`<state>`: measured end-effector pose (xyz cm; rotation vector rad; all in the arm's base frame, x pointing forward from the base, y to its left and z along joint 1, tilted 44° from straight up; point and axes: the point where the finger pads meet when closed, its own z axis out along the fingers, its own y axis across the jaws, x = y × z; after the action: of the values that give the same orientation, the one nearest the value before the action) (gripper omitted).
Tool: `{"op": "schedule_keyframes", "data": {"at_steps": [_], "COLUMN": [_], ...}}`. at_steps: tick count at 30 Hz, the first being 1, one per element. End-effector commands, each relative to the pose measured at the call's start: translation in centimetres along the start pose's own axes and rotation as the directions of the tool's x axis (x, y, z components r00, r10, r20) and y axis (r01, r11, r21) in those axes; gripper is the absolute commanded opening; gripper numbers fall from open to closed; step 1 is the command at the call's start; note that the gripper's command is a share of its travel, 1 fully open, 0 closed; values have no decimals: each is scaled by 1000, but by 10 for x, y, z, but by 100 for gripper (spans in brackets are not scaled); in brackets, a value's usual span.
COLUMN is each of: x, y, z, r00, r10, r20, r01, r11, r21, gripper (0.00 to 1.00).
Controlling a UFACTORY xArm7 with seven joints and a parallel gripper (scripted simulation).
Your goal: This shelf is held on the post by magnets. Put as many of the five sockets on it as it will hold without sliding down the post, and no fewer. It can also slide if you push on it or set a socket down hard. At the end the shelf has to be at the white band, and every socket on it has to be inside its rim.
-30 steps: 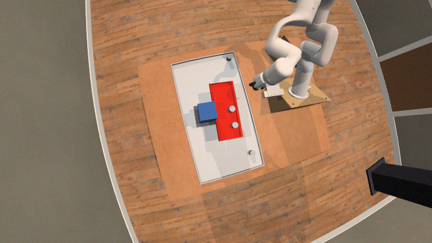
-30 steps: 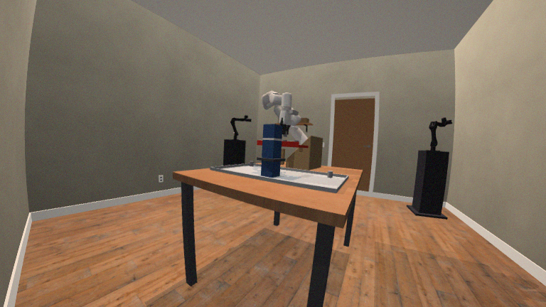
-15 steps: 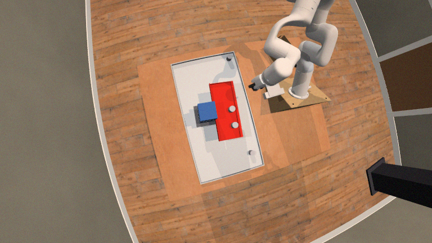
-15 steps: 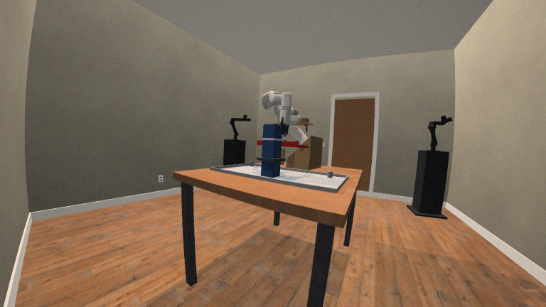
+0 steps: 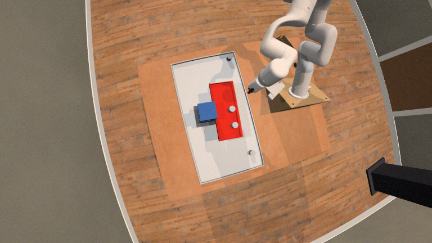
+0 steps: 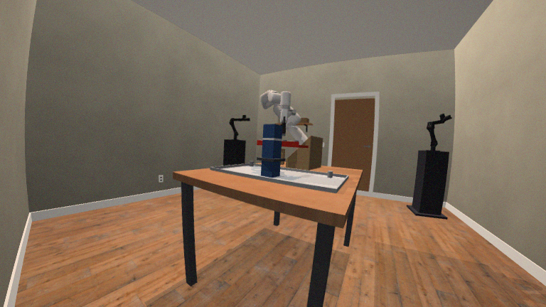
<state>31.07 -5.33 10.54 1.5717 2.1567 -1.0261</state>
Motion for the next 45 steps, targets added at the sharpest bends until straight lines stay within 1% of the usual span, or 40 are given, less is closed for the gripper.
{"op": "schedule_keyframes", "data": {"at_steps": [1,3,4,5,6,7,8,9,10,11,12,13,14,15,18,20,21,22,24,25,26,27,28,29,30,31,32,33,35,37,39,40,41,42,43,44,45], "x": [-3,-6,-6,-7,-7,-9,-9,-11,-11,-13,-13,-15,-15,-17,-17,-21,-21,-23,-23,-25,-25,-27,-27,-29,-29,-31,-31,-33,-33,-37,-37,-39,-39,-41,-41,-42,-42], "y": [6,11,11,14,14,17,17,20,20,23,23,26,26,29,29,36,36,39,39,42,42,45,45,48,48,51,51,54,54,60,60,63,63,65,65,68,68], "z": [-2,-3,-3,-3,-3,-3,-3,-4,-4,-4,-4,-4,-4,-4,-4,-4,-4,-4,-4,-4,-4,-4,-4,-4,-4,-4,-4,-3,-3,-3,-3,-2,-2,-2,-2,-2,-2], "r00": [993,966,966,944,944,916,916,883,883,843,843,797,797,745,745,626,626,560,560,491,491,418,418,343,343,267,267,191,191,39,39,-34,-34,-105,-105,-173,-173], "r10": [-121,-259,-259,-330,-330,-400,-400,-470,-470,-538,-538,-604,-604,-667,-667,-779,-779,-828,-828,-871,-871,-908,-908,-939,-939,-964,-964,-982,-982,-999,-999,-999,-999,-994,-994,-985,-985], "r20": [-11,-10,-10,-9,-9,-9,-9,-8,-8,-8,-8,-7,-7,-6,-6,-5,-5,-4,-4,-3,-3,-2,-2,-1,-1,-1,-1,0,0,1,1,2,2,3,3,3,3], "r01": [121,259,259,330,330,400,400,470,470,538,538,604,604,667,667,779,779,828,828,871,871,908,908,939,939,964,964,982,982,999,999,999,999,994,994,985,985], "r11": [993,966,966,944,944,916,916,883,883,843,843,797,797,745,745,626,626,560,560,491,491,418,418,343,343,267,267,191,191,39,39,-34,-34,-105,-105,-173,-173], "r21": [-2,-4,-4,-5,-5,-6,-6,-7,-7,-7,-7,-8,-8,-9,-9,-10,-10,-10,-10,-10,-10,-11,-11,-11,-11,-11,-11,-11,-11,-11,-11,-11,-11,-10,-10,-10,-10], "gripper": [0,0,0,0,0,0,0,0,0,0,0,0,0,0,0,0,0,0,0,0,0,0,0,0,0,0,0,0,0,0,0,0,0,0,0,0,0]}}
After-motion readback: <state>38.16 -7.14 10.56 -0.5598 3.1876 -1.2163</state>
